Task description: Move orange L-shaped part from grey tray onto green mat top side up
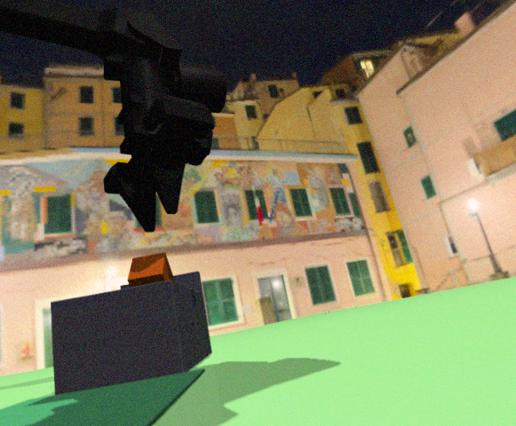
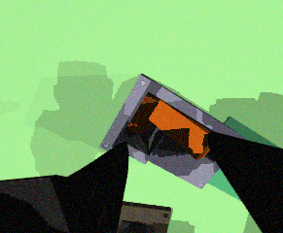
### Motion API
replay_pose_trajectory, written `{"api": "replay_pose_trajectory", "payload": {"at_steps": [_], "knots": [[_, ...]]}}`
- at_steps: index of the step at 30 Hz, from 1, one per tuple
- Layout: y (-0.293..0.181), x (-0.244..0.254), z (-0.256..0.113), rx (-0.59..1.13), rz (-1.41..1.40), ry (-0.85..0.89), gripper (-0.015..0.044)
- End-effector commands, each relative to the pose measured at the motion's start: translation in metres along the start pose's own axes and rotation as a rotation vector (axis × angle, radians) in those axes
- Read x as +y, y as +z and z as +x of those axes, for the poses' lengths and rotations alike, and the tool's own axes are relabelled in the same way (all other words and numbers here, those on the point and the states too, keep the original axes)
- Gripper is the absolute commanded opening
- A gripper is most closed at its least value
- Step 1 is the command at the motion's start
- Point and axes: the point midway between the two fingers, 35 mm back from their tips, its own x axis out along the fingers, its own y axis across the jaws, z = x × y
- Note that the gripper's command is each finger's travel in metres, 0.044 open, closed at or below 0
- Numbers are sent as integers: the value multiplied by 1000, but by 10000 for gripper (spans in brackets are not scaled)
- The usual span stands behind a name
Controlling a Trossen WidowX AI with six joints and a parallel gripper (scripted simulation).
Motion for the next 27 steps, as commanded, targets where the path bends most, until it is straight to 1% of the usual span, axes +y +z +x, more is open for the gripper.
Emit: {"api": "replay_pose_trajectory", "payload": {"at_steps": [1,5,7,18,27], "knots": [[-15,-19,-1,7,-471,6,280],[-25,-31,-1,11,-789,8,280],[-28,-35,-1,12,-891,9,280],[-28,-35,0,12,-904,10,280],[-29,-35,30,12,-904,9,280]]}}
